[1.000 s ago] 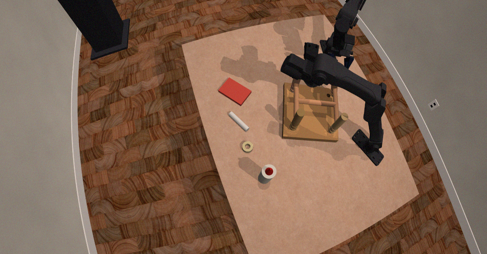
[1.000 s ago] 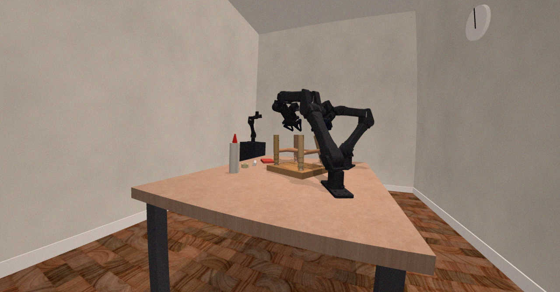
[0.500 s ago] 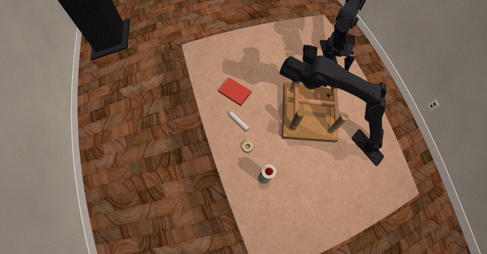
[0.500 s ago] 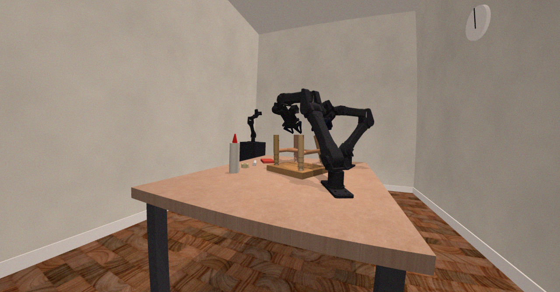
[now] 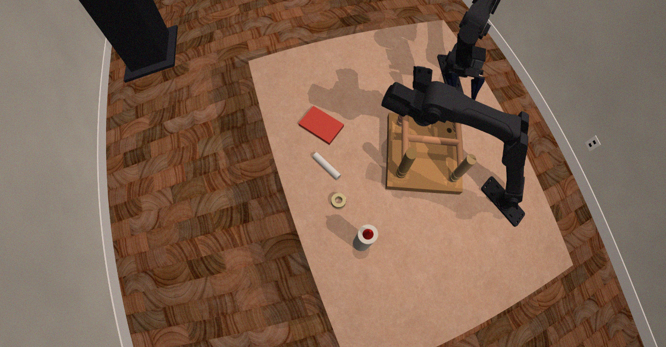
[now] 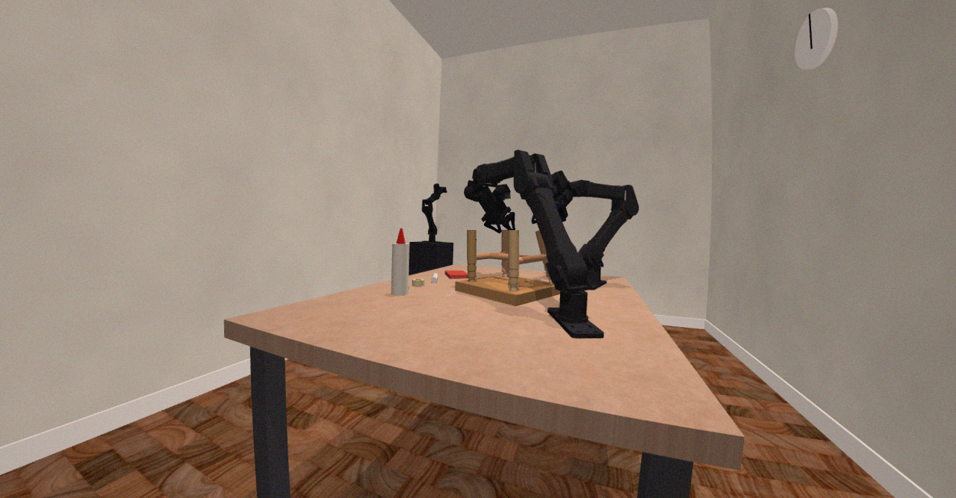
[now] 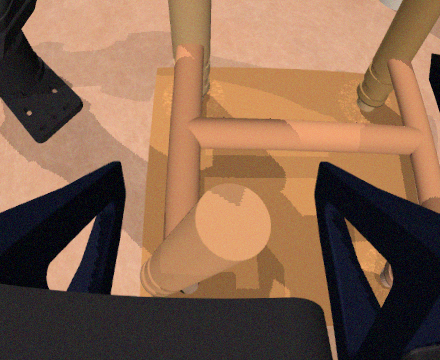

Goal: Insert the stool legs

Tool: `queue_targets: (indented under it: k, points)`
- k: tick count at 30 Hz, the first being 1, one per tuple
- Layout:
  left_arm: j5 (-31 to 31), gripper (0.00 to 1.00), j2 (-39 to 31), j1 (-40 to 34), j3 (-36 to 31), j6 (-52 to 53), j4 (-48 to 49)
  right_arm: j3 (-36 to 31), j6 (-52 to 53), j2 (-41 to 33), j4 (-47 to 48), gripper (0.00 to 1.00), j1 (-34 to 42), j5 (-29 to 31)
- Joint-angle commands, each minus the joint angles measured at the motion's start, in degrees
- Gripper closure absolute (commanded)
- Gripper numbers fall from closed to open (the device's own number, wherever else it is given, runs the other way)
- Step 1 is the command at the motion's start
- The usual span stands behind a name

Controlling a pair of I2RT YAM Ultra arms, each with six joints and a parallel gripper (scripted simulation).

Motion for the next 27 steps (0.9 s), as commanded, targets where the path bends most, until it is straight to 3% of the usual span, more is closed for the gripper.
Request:
queue_targets:
  k: [1,10,18,19,27]
  points:
    - [1.0,0.31,-2.0,-0.3,-1.1,-0.2,2.2,3.0,-0.2,0.2,1.3,0.31,0.4,-0.5]
    - [1.0,0.31,-2.8,-0.6,-5.8,-0.2,5.8,3.0,-0.2,0.2,1.3,0.31,0.4,-0.5]
    - [1.0,0.31,-2.7,-0.2,-5.1,-0.2,5.9,2.4,-0.1,0.0,1.1,0.31,0.1,-0.3]
    - [1.0,0.72,-2.4,-0.5,-5.6,-0.3,6.1,3.0,-0.2,0.2,1.3,0.31,0.3,-0.5]
    - [1.0,0.72,-0.8,-0.6,-6.4,0.5,5.1,3.0,0.0,0.0,1.3,0.31,-1.0,-0.4]
